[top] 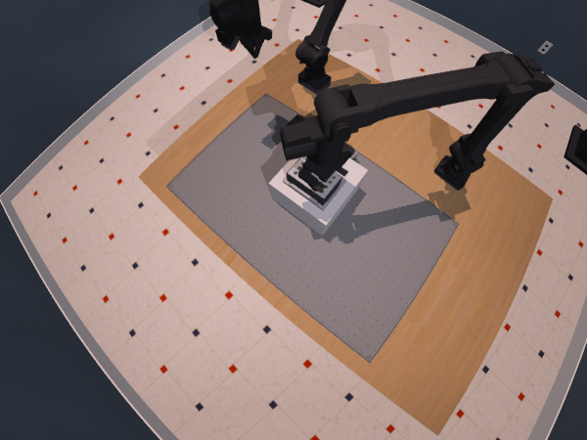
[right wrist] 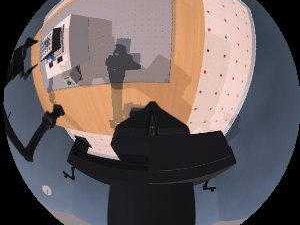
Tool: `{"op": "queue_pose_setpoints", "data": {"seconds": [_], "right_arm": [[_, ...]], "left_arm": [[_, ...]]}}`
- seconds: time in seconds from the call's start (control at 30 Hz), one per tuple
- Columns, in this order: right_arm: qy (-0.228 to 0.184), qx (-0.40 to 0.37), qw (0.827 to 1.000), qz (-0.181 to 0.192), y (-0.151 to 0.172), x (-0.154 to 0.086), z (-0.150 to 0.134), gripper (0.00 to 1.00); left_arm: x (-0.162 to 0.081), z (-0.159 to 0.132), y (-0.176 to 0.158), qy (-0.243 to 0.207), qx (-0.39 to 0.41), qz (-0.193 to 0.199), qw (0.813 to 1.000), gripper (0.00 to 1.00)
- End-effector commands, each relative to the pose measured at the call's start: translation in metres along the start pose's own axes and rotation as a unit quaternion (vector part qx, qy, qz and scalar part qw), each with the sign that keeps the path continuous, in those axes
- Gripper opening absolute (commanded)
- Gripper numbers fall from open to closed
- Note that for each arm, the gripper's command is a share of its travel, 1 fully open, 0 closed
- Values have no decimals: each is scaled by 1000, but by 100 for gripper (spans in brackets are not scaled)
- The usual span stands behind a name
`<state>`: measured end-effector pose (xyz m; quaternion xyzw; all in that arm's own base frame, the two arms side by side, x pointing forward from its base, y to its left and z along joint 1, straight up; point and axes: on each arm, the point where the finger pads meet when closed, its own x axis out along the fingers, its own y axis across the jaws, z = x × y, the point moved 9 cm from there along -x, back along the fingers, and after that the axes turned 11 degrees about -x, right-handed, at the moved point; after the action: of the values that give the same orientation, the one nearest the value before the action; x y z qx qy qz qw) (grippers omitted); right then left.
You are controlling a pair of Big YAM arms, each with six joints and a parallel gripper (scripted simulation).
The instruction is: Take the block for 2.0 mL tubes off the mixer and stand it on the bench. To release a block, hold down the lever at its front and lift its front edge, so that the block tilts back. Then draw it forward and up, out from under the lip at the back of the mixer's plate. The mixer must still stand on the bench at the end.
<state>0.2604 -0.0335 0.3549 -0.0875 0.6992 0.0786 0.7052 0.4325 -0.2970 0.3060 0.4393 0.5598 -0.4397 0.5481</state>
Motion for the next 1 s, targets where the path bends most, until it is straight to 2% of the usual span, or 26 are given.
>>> {"op": "queue_pose_setpoints", "data": {"seconds": [0.0,0.3,0.4,0.7,0.87,0.97], "right_arm": [[-10,-4,1000,-5,-4,-7,4,0],[0,-3,1000,-1,-2,1,1,0],[-3,-3,1000,-2,-3,-1,1,0],[-16,-3,1000,-7,-4,-12,5,0],[-19,-3,1000,-8,-4,-15,5,0],[-19,-3,1000,-8,-4,-15,5,0]], "left_arm": [[-12,-10,10,-19,-23,16,999,100],[19,4,6,-7,-21,4,1000,100],[19,6,5,-6,-18,3,1000,100],[-13,5,-3,-20,-14,15,1000,100],[-21,0,7,-28,-24,23,999,100],[-15,0,9,-25,-26,20,999,100]]}}
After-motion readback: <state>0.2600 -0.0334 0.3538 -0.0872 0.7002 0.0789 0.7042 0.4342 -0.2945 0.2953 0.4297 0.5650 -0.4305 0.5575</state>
